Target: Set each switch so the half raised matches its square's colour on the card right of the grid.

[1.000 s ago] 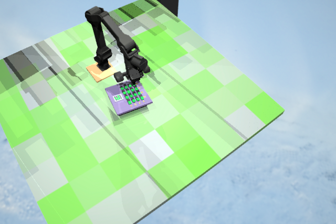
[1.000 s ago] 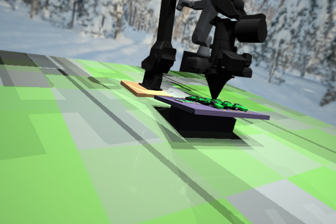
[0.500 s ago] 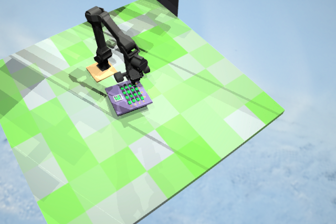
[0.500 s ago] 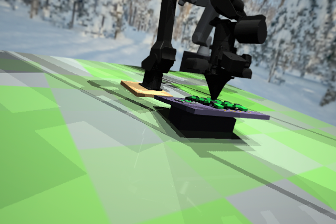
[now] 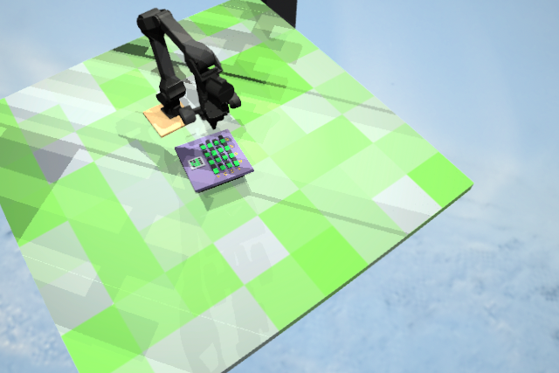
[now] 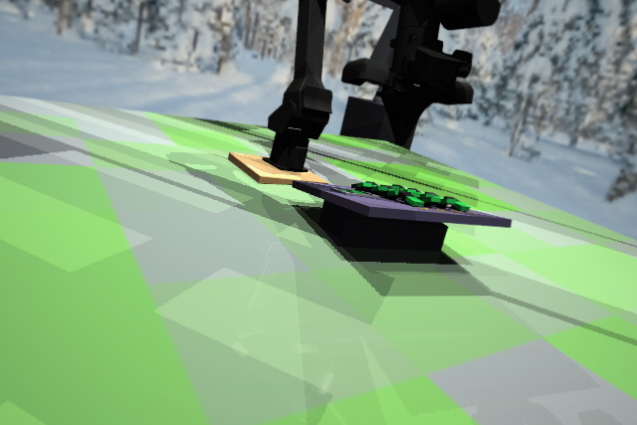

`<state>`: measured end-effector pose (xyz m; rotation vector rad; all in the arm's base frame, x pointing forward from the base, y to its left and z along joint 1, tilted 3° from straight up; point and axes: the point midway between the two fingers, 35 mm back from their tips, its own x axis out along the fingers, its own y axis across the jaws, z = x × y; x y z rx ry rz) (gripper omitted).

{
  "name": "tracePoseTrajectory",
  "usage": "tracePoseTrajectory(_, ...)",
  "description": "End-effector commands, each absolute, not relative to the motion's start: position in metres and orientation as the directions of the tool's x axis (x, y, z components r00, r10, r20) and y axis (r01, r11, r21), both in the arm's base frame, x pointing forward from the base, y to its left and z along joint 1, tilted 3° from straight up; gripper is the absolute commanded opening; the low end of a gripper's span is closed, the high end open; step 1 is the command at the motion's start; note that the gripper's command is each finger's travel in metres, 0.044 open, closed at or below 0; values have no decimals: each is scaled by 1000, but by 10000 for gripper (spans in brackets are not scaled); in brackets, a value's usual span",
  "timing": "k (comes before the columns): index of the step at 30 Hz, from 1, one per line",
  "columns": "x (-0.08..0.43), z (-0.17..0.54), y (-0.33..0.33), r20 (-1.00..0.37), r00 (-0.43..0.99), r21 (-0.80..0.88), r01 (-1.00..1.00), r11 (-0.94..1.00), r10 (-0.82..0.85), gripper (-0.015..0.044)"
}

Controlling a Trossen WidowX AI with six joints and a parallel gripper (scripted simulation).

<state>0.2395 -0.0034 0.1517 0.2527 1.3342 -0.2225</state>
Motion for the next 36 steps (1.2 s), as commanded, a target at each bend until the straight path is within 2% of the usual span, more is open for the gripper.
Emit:
tracePoseTrajectory(1,228,151,-33,-975,221,52,313,948,-20,0)
tracePoseTrajectory(6,223,147,-46,-975,220,51,313,949,-21,0)
tracePoseTrajectory(10,230,116,-46,-980,199,51,312,949,-13,0)
tracePoseTrajectory(36,236,93,-47,-980,199,51,312,949,-13,0)
